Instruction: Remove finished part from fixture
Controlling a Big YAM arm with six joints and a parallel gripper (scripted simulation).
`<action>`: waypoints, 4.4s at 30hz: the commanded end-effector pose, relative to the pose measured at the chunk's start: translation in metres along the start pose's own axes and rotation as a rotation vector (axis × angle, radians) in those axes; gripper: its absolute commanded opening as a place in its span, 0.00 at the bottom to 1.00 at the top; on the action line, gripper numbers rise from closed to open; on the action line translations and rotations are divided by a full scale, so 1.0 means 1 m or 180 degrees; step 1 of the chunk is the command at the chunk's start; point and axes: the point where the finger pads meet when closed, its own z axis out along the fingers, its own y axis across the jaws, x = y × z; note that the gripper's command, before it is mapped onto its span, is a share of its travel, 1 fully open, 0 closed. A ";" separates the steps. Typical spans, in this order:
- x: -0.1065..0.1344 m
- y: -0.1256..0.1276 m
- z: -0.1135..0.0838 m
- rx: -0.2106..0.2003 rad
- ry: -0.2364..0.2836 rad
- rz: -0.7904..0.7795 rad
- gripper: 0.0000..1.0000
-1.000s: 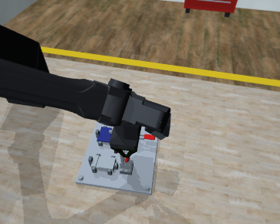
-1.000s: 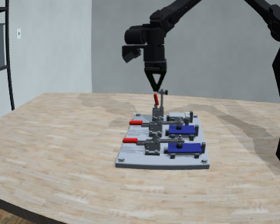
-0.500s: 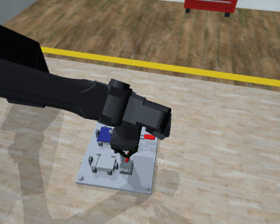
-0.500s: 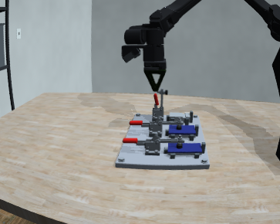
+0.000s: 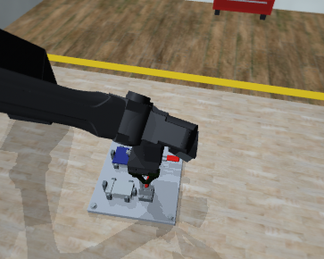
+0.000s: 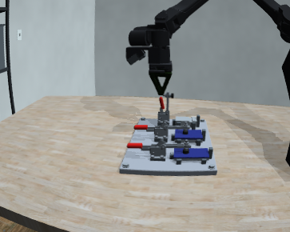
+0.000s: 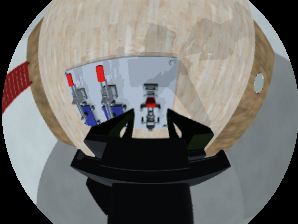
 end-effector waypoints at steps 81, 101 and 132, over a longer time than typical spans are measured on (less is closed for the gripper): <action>0.080 -0.006 0.015 0.0005 -0.0009 0.0028 0.92; 0.077 -0.005 0.052 0.0001 0.0001 0.0029 0.92; 0.068 -0.008 0.055 0.0036 -0.0091 0.0028 0.92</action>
